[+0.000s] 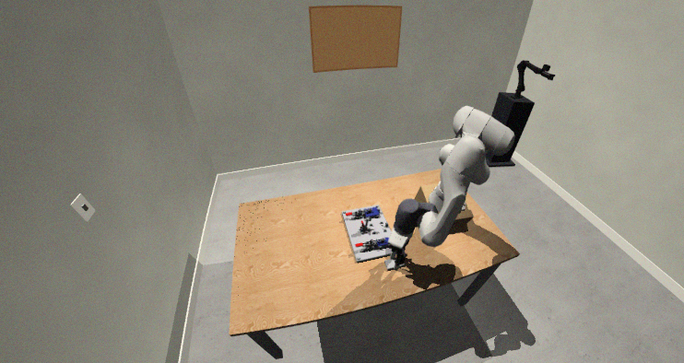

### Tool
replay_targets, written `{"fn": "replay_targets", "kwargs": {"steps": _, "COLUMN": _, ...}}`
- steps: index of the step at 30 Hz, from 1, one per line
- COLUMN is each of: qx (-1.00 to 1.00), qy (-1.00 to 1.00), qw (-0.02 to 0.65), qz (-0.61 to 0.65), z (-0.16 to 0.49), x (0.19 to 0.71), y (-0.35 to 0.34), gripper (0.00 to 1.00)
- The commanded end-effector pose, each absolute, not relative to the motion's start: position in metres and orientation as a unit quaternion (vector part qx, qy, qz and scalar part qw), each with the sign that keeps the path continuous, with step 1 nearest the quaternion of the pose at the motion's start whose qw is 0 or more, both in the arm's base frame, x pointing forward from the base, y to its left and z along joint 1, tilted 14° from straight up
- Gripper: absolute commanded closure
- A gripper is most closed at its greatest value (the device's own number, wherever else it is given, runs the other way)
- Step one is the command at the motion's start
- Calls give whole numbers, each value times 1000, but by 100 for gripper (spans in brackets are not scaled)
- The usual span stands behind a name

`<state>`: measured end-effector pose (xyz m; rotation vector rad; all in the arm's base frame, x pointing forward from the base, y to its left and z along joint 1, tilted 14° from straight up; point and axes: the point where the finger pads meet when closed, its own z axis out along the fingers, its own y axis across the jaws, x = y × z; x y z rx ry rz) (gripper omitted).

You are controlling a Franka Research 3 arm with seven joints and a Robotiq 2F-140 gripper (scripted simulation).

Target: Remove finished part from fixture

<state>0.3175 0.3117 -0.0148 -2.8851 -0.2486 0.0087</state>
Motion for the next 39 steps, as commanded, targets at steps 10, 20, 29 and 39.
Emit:
{"fn": "replay_targets", "kwargs": {"steps": 10, "qx": -988, "qy": -88, "qw": 123, "qz": 0, "z": -18, "x": 321, "y": 313, "gripper": 100}}
{"fn": "replay_targets", "kwargs": {"steps": 20, "qx": -988, "qy": -88, "qw": 123, "qz": 0, "z": -19, "x": 321, "y": 313, "gripper": 100}}
{"fn": "replay_targets", "kwargs": {"steps": 29, "qx": -988, "qy": -88, "qw": 123, "qz": 0, "z": -19, "x": 321, "y": 313, "gripper": 100}}
{"fn": "replay_targets", "kwargs": {"steps": 39, "qx": -988, "qy": -88, "qw": 123, "qz": 0, "z": -19, "x": 321, "y": 313, "gripper": 100}}
